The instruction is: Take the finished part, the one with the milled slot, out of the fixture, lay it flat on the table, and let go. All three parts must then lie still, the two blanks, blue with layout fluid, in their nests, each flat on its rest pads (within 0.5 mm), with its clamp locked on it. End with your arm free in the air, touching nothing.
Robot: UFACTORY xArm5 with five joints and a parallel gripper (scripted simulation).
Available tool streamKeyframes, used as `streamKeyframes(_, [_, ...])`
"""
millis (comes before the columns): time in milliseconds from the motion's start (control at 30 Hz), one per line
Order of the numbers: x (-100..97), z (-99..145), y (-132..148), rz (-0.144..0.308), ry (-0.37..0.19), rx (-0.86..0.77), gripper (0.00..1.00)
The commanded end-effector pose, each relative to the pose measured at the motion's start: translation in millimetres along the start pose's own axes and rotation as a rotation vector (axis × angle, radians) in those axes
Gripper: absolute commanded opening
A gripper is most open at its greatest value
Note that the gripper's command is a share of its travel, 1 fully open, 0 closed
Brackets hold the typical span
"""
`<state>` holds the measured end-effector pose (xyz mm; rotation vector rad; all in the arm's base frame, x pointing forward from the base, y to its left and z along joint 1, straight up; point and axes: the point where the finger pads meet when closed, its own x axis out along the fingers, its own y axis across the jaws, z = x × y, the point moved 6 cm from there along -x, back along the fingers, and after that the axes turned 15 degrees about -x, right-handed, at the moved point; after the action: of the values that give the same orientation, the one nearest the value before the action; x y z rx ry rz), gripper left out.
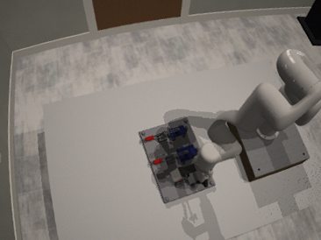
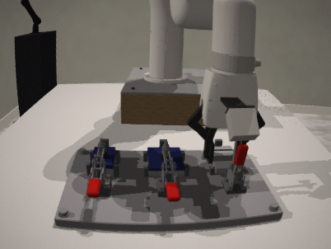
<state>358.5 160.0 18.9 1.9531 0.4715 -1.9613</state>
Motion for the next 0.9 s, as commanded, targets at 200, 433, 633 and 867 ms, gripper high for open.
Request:
streamKeyframes(200, [-6.6, -1.3, 0.1, 0.000, 0.004, 0.000, 0.00])
streamKeyframes(433, [-11.2, -1.3, 0.1, 0.000, 0.004, 0.000, 0.00])
streamKeyframes(633, [-17.8, -1.3, 0.1, 0.000, 0.004, 0.000, 0.00])
streamKeyframes(867, [-23.3, -1.2, 0.1, 0.000, 0.004, 0.000, 0.00])
